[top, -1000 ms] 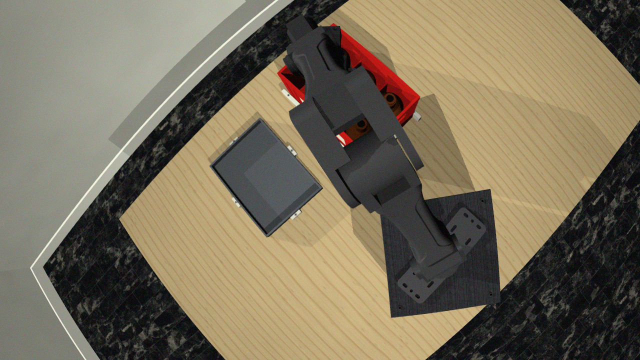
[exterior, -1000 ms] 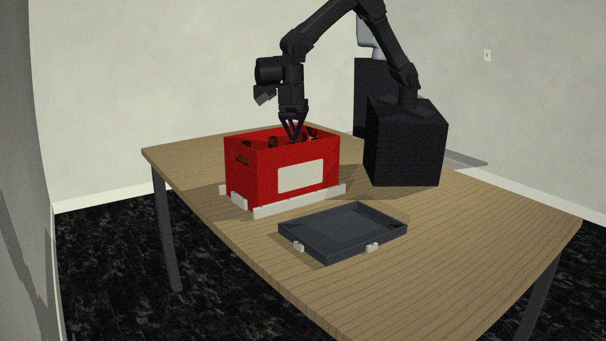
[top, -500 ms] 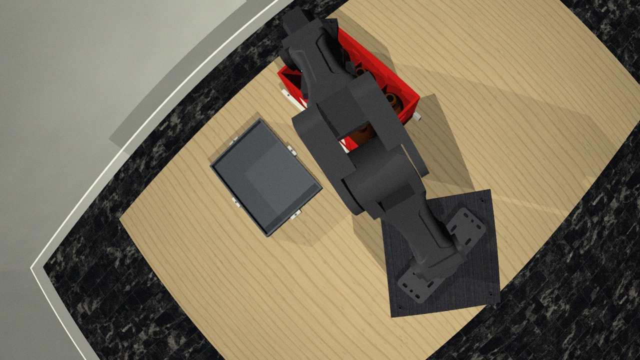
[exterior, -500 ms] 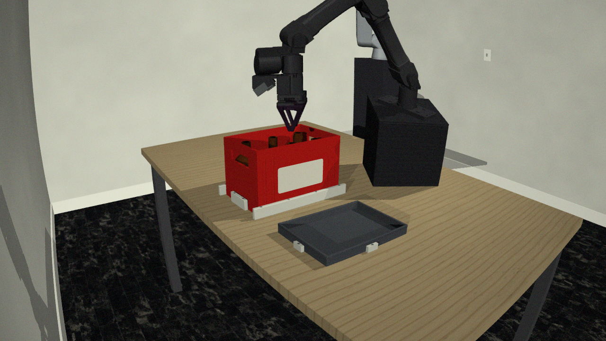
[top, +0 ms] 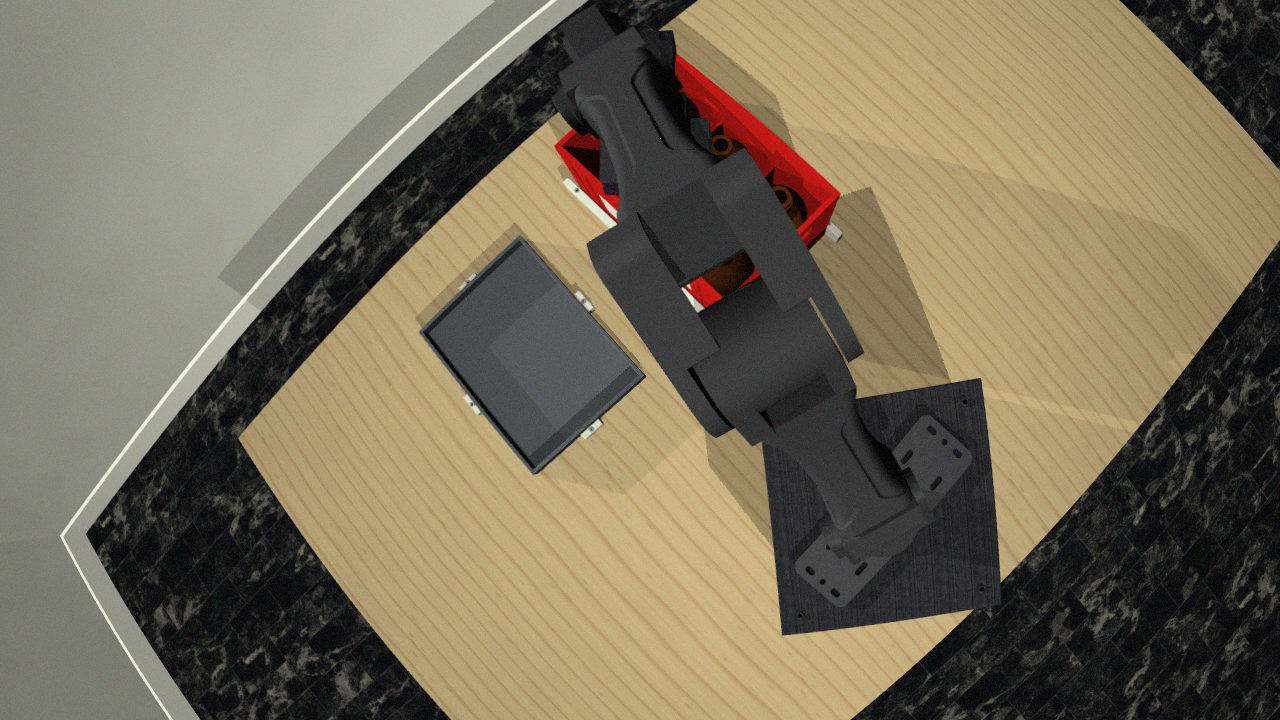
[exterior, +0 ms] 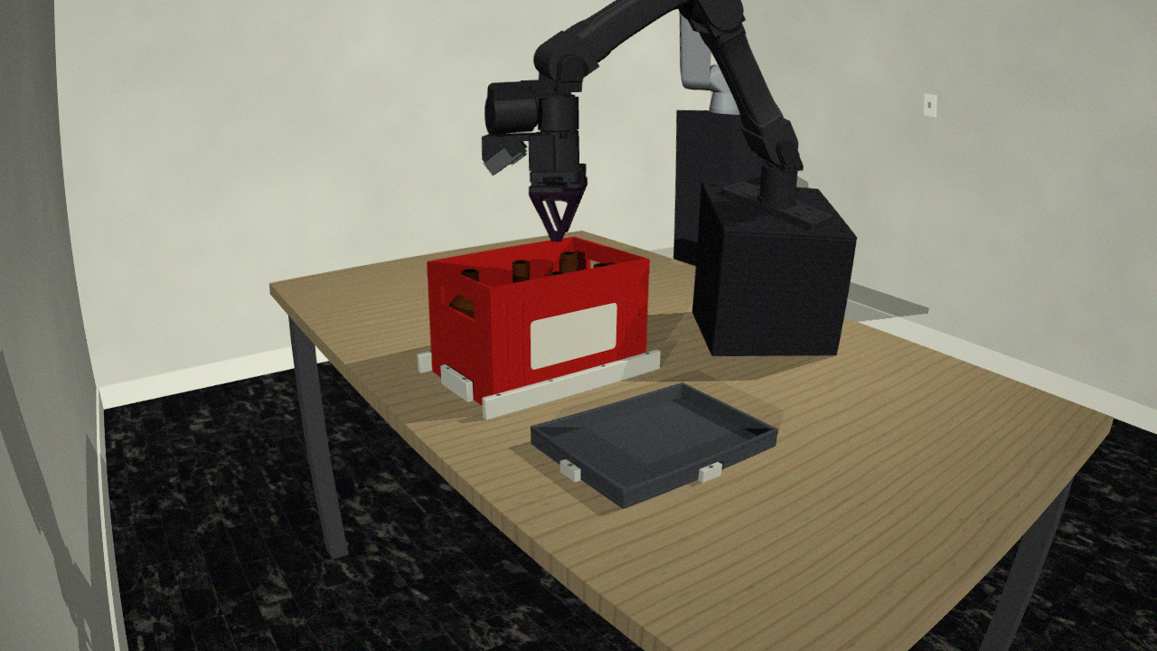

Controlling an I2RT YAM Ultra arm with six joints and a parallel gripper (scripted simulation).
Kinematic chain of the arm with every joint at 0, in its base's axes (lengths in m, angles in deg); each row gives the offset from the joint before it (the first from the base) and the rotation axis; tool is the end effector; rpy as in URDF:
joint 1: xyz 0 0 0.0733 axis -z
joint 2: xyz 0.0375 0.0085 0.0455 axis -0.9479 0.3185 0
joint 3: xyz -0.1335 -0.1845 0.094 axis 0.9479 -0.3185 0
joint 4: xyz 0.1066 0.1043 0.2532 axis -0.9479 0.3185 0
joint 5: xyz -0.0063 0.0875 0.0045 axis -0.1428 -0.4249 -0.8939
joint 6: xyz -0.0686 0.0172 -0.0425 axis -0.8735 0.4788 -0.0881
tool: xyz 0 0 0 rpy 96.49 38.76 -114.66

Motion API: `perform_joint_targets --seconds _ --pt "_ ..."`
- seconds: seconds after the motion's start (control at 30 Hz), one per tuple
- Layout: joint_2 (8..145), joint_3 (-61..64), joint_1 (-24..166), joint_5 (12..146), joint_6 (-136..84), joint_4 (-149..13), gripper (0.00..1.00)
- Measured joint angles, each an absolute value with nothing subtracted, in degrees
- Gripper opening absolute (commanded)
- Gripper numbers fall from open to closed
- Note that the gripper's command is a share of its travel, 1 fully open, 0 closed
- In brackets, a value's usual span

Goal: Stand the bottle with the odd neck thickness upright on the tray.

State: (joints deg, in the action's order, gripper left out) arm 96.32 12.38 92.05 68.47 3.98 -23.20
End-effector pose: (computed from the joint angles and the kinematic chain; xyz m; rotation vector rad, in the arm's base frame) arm 0.3881 -0.1314 0.0782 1.2900 2.8146 0.2805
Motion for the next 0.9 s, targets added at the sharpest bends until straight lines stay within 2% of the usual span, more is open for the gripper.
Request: perform_joint_targets --seconds 0.43,0.47,0.9 --pt "96.3 12.4 92.1 68.5 4.0 -22.7 0.61" --pt "96.3 12.4 92.1 68.5 4.0 -22.7 0.0" --pt "96.3 12.4 92.1 68.5 4.0 -22.7 0.0"
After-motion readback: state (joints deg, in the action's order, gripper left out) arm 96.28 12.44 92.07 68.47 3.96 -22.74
